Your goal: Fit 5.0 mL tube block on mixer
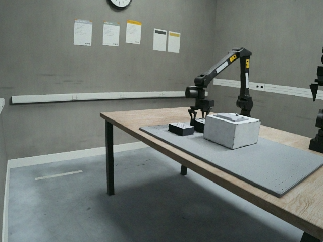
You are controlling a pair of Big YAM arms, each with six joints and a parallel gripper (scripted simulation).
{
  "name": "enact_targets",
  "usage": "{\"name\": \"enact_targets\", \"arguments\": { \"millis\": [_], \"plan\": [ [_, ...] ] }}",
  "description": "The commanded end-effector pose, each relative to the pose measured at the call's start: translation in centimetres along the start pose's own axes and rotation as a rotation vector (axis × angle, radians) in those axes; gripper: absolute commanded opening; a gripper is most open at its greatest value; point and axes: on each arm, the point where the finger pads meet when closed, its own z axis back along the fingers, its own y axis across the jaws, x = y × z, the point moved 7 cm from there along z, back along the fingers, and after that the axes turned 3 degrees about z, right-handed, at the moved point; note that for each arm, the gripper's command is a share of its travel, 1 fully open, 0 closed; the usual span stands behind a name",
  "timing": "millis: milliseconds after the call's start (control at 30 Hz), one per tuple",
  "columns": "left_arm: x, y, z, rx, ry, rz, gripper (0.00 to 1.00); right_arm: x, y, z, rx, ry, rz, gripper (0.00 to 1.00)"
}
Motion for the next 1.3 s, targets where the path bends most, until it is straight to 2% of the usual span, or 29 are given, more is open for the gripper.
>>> {"name": "enact_targets", "arguments": {
  "millis": [0, 600, 1067, 1267],
  "plan": [
    [0.4, 0.1, 1.0, 0.000, -0.042, 0.011, 1.00, -0.4, -3.9, 6.7, -0.163, 0.006, 0.007, 0.00],
    [0.3, 0.1, 1.0, 0.001, -0.043, 0.011, 1.00, -0.3, -3.9, 7.3, -0.174, 0.008, 0.009, 0.00],
    [0.3, 0.0, 1.0, 0.001, -0.045, 0.011, 1.00, -0.4, -4.5, 4.8, -0.145, 0.005, 0.009, 0.00],
    [0.3, 0.0, 1.0, 0.001, -0.046, 0.011, 1.00, -0.3, -4.4, 5.9, -0.156, 0.007, 0.010, 0.00]
  ]
}}
